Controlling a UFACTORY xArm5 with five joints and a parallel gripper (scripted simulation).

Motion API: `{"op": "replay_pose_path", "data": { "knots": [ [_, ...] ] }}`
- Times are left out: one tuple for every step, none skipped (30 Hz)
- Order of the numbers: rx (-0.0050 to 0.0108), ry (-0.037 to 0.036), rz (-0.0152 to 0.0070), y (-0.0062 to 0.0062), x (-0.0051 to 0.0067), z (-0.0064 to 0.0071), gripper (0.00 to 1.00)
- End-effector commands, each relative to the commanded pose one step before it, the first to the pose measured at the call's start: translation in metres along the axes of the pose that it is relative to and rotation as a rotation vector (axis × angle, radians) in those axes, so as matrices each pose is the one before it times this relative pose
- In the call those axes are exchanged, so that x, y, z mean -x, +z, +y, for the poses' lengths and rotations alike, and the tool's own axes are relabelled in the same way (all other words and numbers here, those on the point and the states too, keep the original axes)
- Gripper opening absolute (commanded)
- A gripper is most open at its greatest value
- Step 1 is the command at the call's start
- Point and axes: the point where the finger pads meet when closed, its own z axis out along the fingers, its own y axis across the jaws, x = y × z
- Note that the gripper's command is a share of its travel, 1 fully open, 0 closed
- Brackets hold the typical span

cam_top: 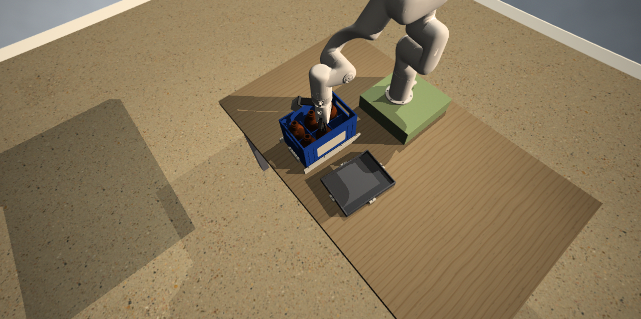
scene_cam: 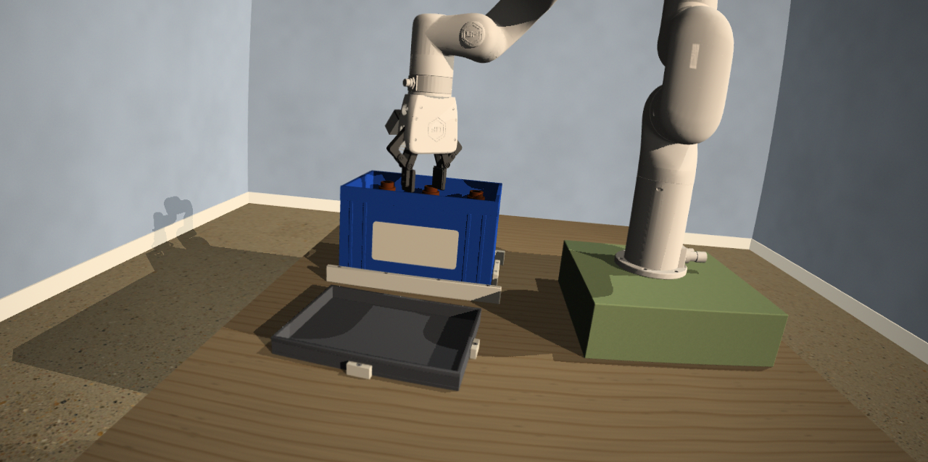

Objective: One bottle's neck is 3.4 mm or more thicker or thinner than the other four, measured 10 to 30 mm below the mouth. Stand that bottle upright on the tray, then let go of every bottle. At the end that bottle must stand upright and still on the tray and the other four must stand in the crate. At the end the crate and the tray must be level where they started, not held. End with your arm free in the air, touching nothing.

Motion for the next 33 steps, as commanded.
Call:
{"op": "replay_pose_path", "data": {
  "knots": [
    [-0.00248,0.00000,0.00287,0.00436,-0.00097,-0.00084,0.65],
    [0.00000,0.00000,0.00000,0.00124,0.00000,0.00000,0.65],
    [0.00000,0.00000,0.00000,0.00000,0.00000,0.00000,0.65],
    [0.00000,0.00000,0.00000,0.00000,0.00000,0.00000,0.65],
    [0.00000,0.00000,0.00000,0.00126,-0.00001,-0.00001,0.65],
    [0.00000,0.00000,0.00000,0.00127,0.00000,0.00000,0.65],
    [0.00000,0.00000,0.00000,0.00127,0.00000,0.00000,0.65],
    [0.00000,0.00000,0.00000,0.00127,0.00000,0.00000,0.65],
    [0.00000,0.00000,0.00000,0.00126,0.00001,0.00000,0.65],
    [0.00000,0.00000,0.00000,0.00125,0.00001,0.00001,0.65],
    [0.00000,0.00000,0.00000,0.00124,-0.00001,-0.00001,0.65],
    [0.00000,0.00000,0.00000,0.00122,-0.00001,-0.00001,0.65],
    [0.00000,0.00000,0.00000,0.00119,0.00000,0.00000,0.65],
    [0.00000,0.00000,0.00000,0.00115,0.00000,0.00000,0.65],
    [0.00000,0.00000,0.00000,0.00112,0.00000,0.00000,0.65],
    [0.00000,0.00000,0.00000,0.00107,0.00001,0.00000,0.65],
    [0.00000,0.00000,0.00000,0.00103,0.00001,0.00001,0.65],
    [0.00000,0.00000,0.00000,0.00098,0.00000,0.00000,0.65],
    [0.00000,0.00000,0.00000,0.00093,-0.00001,-0.00001,0.65],
    [0.00000,0.00000,0.00000,0.00000,0.00000,0.00000,0.65],
    [0.00000,0.00000,0.00000,0.00000,0.00000,0.00000,0.65],
    [0.00000,0.00000,0.00000,0.00087,0.00000,0.00000,0.65],
    [0.00000,0.00000,0.00000,0.00081,0.00000,0.00000,0.65],
    [0.00000,0.00000,0.00000,0.00075,0.00000,0.00000,0.65],
    [0.00000,0.00000,0.00000,0.00068,0.00000,0.00000,0.65],
    [0.00000,0.00000,0.00000,0.00062,0.00000,0.00000,0.65],
    [0.00000,0.00000,0.00000,0.00055,0.00000,0.00000,0.65],
    [0.00000,0.00000,0.00000,0.00049,0.00000,0.00000,0.65],
    [0.00000,0.00000,0.00000,0.00042,0.00000,0.00000,0.65],
    [0.00000,0.00000,0.00000,0.00036,0.00000,0.00000,0.65],
    [0.00000,0.00000,0.00000,0.00030,0.00000,0.00000,0.65],
    [0.00000,0.00000,0.00000,0.00024,0.00000,0.00000,0.65],
    [0.00000,0.00000,0.00000,0.00019,0.00000,0.00000,0.65]
  ]
}}
